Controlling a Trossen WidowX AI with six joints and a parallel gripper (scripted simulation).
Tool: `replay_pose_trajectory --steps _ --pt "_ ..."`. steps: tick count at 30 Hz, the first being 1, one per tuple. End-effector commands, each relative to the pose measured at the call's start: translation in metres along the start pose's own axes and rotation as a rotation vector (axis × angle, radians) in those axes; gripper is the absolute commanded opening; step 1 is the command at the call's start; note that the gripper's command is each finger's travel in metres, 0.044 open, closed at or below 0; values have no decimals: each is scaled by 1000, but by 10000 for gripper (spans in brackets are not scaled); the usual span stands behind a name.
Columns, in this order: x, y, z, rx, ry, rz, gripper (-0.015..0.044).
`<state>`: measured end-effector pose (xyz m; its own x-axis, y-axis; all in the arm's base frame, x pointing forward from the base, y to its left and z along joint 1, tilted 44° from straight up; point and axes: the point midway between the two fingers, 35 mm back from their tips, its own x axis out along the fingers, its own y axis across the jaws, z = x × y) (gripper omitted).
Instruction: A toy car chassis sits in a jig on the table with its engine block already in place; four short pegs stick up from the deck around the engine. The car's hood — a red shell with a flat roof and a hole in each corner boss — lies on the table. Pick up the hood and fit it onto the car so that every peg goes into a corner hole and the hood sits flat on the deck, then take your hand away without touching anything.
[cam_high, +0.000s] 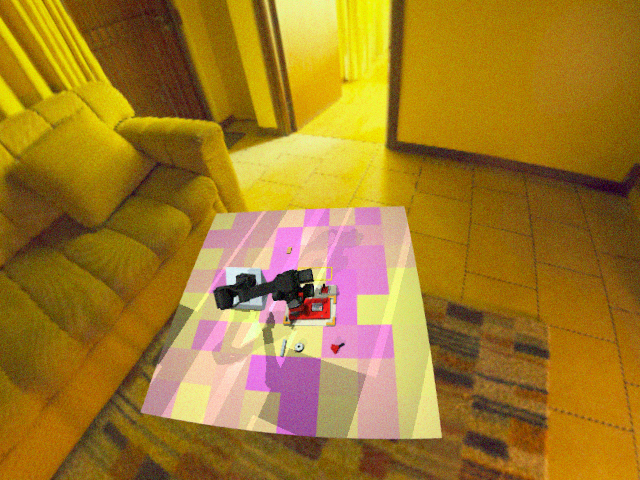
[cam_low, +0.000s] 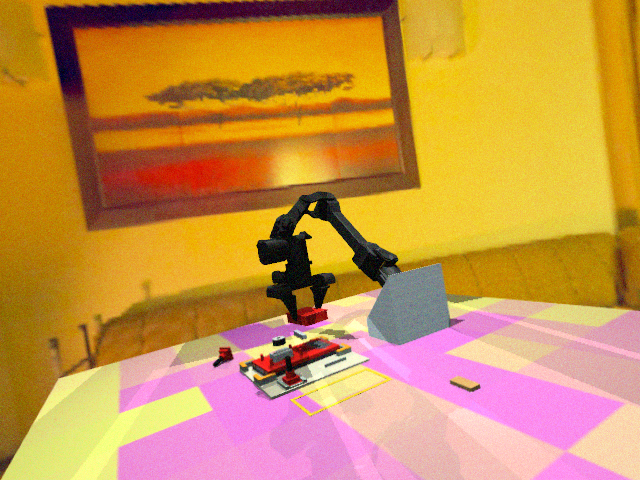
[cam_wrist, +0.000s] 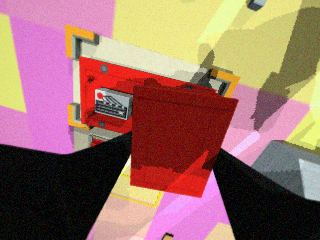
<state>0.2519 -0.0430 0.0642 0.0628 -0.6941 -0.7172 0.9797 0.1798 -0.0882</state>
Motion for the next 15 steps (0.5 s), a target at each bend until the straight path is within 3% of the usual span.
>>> replay_pose_trajectory --steps 1,15 --pt "-1 8 1 -108 1 -1 0" --pt "-4 36 4 -571 2 0 0"
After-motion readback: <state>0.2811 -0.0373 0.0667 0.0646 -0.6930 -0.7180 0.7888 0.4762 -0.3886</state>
